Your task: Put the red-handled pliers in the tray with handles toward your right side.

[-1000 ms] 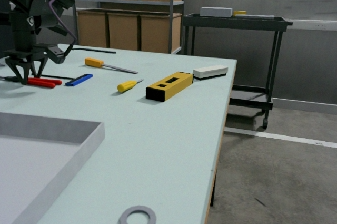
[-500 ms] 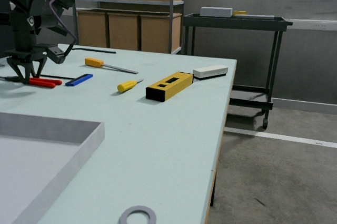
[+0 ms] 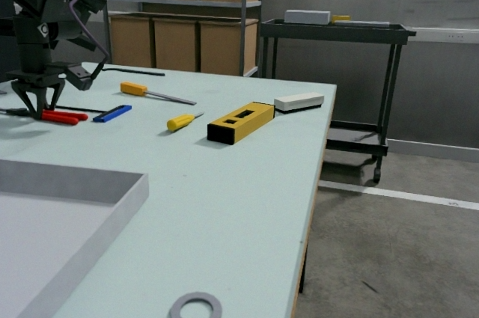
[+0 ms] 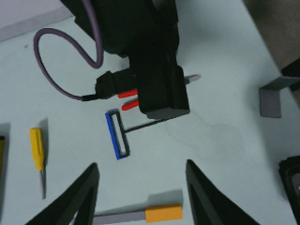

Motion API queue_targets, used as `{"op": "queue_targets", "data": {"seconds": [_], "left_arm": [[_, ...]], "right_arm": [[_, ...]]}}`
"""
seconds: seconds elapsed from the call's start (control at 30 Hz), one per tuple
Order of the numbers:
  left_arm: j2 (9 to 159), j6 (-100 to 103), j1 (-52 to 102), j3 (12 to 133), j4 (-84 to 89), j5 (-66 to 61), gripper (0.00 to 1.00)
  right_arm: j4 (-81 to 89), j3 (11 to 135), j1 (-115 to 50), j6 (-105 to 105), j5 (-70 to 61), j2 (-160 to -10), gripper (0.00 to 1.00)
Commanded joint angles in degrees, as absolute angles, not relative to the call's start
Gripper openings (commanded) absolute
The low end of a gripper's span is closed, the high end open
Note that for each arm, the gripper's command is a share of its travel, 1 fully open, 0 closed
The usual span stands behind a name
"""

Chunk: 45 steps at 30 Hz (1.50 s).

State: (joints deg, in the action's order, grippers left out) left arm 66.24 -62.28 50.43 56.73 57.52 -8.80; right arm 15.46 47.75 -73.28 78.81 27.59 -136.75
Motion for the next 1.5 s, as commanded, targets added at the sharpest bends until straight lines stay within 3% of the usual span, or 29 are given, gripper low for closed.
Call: {"op": "queue_targets", "data": {"seconds": [0.0,0.03,0.07,0.53,0.73,1.1,1.33,1.47], "left_arm": [[65.43,-62.48,50.62,56.91,58.78,-10.28,0.65],[65.43,-62.48,50.62,56.91,58.78,-10.28,0.65],[65.43,-62.48,50.62,56.91,58.78,-10.28,0.65],[65.43,-62.48,50.62,56.91,58.78,-10.28,0.65],[65.43,-62.48,50.62,56.91,58.78,-10.28,0.65],[65.43,-62.48,50.62,56.91,58.78,-10.28,0.65],[64.9,-62.36,50.62,56.89,58.36,-10.18,0.65],[67.27,-59.13,51.3,57.4,49.36,-7.91,0.65]], "right_arm": [[19.15,49.1,-75.42,80.47,27.84,-134.06,0.11],[20.03,49.16,-75.8,80.86,27.74,-133.41,0.23],[21.18,49.25,-76.29,81.37,27.5,-132.54,0.28],[36.08,51.2,-80.21,87.36,25.77,-125.81,0.28],[34.46,48.43,-79.12,89.13,27.7,-121.7,0.28],[34.8,31.22,-60.75,86.07,31.71,-95.48,0.28],[36.86,28.06,-48.35,78.66,31.19,-82.4,0.28],[37.33,27.26,-39.15,73.71,29.76,-75.29,0.28]]}}
